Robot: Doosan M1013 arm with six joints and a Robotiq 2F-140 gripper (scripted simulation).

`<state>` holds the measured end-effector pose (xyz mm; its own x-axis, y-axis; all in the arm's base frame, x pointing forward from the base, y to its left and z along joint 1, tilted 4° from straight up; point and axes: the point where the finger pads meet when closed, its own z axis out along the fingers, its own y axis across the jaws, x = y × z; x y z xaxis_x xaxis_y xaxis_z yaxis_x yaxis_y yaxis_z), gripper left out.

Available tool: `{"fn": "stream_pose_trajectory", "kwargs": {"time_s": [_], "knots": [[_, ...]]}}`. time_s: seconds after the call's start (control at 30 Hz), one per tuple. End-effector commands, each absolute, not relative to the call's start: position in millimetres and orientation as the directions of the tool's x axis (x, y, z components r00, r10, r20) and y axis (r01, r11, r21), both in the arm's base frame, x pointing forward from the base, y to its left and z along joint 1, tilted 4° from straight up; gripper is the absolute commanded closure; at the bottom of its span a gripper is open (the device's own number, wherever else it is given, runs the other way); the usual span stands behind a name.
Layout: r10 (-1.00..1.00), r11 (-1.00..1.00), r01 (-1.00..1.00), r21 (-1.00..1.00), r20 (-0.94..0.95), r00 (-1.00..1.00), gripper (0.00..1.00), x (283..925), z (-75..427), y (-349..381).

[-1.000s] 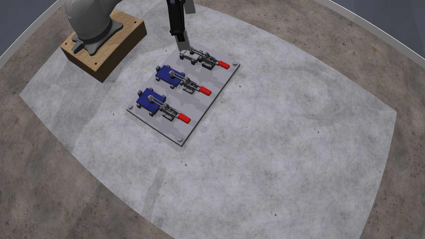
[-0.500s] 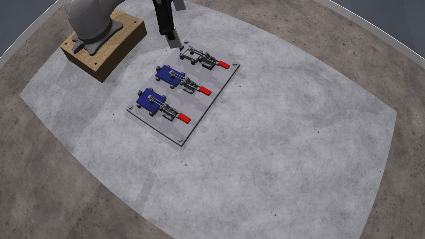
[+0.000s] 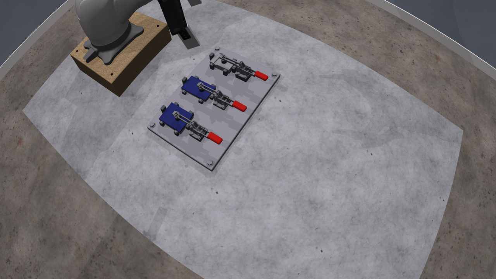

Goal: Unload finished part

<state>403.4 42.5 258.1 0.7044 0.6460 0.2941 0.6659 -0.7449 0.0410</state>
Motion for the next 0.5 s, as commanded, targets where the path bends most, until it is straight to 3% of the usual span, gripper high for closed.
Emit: {"fn": "stream_pose_trajectory", "kwargs": {"time_s": [0.0,0.23,0.47], "knots": [[0.644,-0.745,0.667,0.034,0.298,0.705,0.00,401.0,258.1,43.9],[0.691,-0.669,0.738,0.092,0.442,0.572,0.00,371.6,281.6,41.7],[0.696,-0.661,0.743,0.103,0.456,0.555,0.00,369.2,284.1,41.9]]}}
